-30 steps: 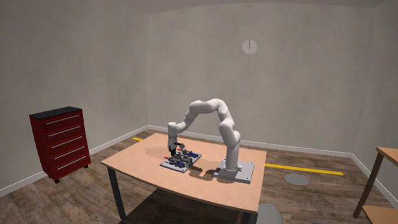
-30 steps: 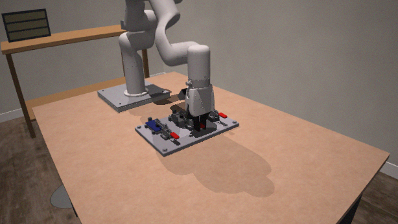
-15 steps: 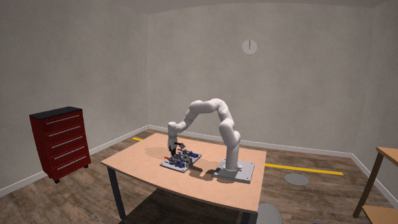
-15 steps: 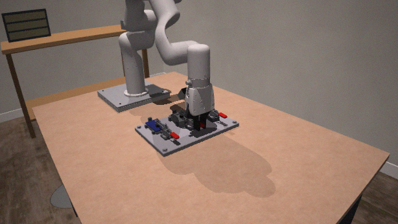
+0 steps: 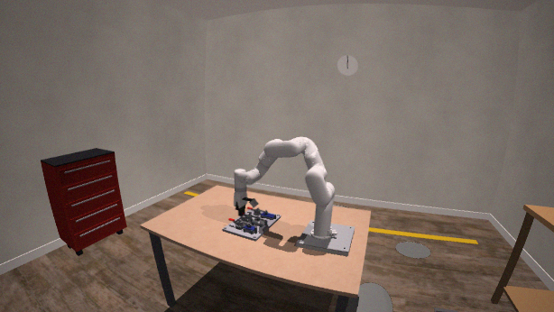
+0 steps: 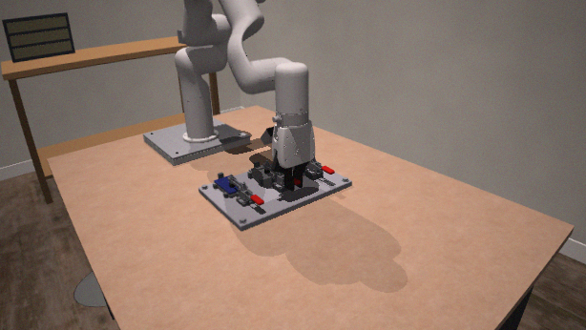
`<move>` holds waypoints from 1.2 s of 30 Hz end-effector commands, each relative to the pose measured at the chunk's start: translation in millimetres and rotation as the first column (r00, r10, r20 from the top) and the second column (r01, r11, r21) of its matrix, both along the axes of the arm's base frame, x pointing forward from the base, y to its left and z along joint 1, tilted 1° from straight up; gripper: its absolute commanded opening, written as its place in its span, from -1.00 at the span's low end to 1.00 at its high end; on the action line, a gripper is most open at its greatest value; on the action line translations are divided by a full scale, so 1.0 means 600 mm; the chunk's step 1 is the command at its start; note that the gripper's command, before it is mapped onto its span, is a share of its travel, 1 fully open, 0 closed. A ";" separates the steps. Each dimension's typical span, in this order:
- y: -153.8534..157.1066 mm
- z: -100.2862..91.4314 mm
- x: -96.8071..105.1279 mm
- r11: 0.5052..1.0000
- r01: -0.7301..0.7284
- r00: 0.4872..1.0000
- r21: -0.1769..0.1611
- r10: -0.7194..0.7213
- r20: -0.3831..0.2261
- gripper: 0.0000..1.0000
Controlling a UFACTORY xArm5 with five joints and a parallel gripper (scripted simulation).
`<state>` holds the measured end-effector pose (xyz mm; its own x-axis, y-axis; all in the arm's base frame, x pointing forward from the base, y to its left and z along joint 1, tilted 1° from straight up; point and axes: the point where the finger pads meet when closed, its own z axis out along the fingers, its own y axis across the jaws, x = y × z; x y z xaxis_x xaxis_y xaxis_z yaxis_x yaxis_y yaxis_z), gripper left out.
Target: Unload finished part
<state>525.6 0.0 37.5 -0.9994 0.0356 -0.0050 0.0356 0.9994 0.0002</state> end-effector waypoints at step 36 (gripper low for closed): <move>0.001 0.036 -0.031 1.000 0.000 1.000 0.000 0.000 0.004 -1.00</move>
